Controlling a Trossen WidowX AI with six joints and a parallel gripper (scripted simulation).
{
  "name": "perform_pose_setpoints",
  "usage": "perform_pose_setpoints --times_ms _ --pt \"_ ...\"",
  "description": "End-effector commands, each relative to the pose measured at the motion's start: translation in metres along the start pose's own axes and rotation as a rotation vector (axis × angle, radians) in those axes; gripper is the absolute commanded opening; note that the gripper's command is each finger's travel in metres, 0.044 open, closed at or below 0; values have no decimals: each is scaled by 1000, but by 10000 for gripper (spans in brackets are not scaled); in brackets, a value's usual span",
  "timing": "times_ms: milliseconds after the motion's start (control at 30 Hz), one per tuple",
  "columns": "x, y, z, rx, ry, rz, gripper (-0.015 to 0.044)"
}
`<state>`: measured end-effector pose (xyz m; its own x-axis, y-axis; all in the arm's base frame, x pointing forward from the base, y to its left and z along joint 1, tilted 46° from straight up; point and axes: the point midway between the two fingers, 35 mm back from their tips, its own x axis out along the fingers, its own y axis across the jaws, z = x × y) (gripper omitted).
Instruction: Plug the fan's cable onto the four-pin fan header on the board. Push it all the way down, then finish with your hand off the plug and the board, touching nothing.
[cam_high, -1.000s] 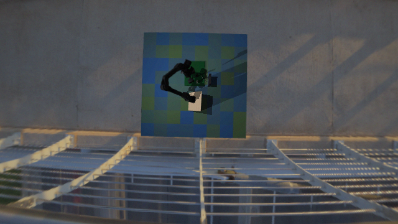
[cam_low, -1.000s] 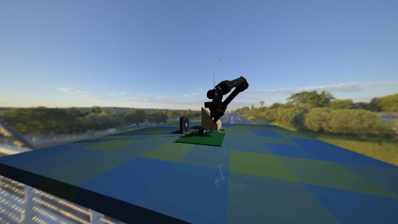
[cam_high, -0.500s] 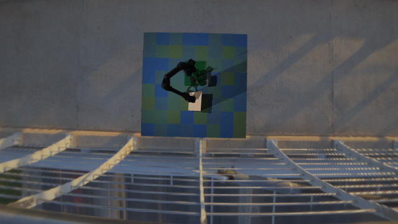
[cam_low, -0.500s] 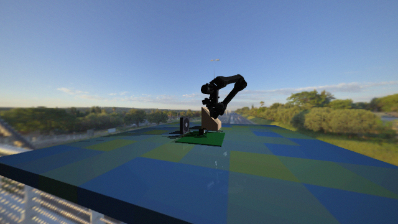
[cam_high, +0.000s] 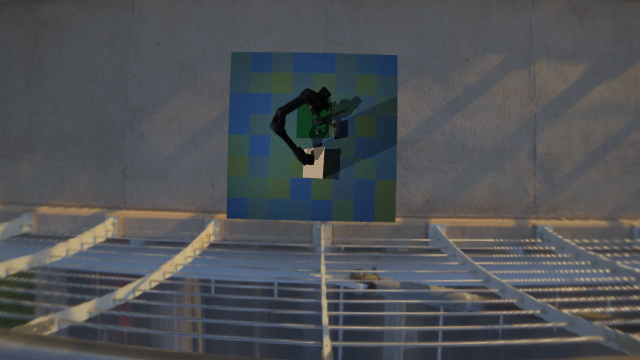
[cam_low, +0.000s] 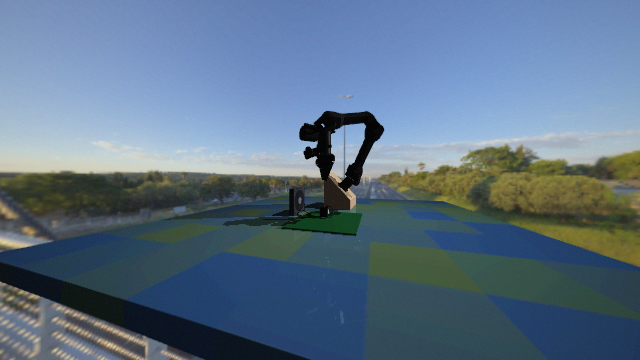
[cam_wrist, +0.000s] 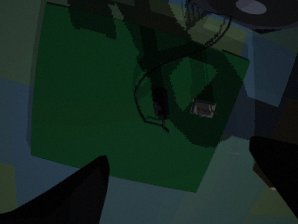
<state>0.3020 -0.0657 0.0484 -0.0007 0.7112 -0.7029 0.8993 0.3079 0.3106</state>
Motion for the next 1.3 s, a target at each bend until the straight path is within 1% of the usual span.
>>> perform_pose_setpoints --times_ms 0,67,133,233,333,367,733,1267 --pt "-5 1 10 2 2 2 440" --pt "-2 1 11 3 2 2 440" --pt "10 2 12 3 0 1 440" --pt "43 4 14 3 -1 2 440" --pt "85 2 11 2 3 3 440" --pt "93 1 10 2 4 4 440" --pt "98 1 10 2 5 4 440" --pt "124 2 10 2 4 4 440"
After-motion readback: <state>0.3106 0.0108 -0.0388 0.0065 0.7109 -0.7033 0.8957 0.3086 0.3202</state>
